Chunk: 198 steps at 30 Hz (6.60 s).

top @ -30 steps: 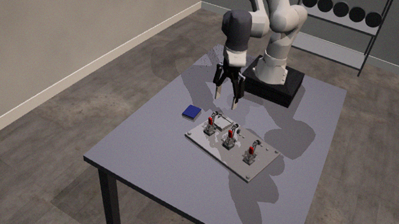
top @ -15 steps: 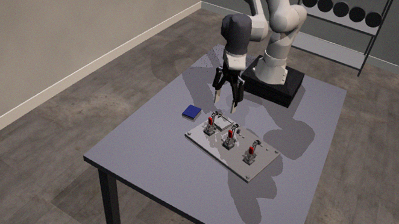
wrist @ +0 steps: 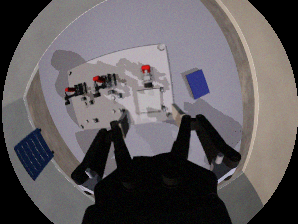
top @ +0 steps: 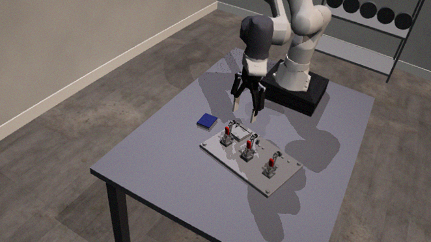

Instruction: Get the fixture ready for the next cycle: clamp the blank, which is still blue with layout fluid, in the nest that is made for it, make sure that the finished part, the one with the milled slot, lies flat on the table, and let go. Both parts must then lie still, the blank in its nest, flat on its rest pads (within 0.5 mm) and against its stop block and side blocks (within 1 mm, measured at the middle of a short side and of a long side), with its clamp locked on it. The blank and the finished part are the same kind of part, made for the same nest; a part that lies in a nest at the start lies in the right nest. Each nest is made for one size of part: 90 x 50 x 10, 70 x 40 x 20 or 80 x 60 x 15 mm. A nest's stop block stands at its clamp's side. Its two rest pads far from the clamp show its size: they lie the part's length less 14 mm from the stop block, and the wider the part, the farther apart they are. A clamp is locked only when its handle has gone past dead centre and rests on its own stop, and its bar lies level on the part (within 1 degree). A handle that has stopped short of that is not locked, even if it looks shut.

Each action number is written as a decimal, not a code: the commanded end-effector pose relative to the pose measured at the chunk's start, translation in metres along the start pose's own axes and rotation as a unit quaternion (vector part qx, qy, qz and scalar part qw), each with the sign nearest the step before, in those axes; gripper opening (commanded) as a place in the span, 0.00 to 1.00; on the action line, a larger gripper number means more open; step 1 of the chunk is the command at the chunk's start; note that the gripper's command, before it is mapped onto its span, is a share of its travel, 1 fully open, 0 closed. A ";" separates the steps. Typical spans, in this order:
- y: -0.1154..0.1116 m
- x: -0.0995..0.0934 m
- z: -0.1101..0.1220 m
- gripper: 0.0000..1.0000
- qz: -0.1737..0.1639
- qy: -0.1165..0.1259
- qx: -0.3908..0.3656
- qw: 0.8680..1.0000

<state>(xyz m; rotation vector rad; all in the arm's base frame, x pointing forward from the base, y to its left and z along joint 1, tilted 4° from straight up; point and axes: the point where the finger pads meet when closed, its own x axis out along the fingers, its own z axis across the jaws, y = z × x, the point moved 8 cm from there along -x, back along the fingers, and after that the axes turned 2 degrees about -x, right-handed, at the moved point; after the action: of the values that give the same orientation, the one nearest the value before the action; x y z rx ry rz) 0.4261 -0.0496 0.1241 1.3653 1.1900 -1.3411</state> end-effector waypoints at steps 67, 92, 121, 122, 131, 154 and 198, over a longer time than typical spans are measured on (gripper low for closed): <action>0.002 0.055 -0.002 0.58 0.002 0.000 0.004 1.000; 0.002 0.074 -0.002 0.58 0.002 0.000 0.004 1.000; 0.001 0.087 -0.002 0.00 0.002 0.000 0.004 1.000; 0.001 0.087 -0.002 0.00 0.002 0.000 0.004 1.000; 0.001 0.087 -0.002 0.00 0.002 0.000 0.004 1.000; 0.001 0.087 -0.002 0.00 0.002 0.000 0.004 1.000; 0.001 0.051 -0.002 0.00 0.002 0.000 0.004 1.000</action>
<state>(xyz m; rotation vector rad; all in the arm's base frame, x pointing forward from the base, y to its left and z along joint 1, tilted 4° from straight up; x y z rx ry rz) 0.4273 -0.0449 0.0728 1.3816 1.1765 -1.3475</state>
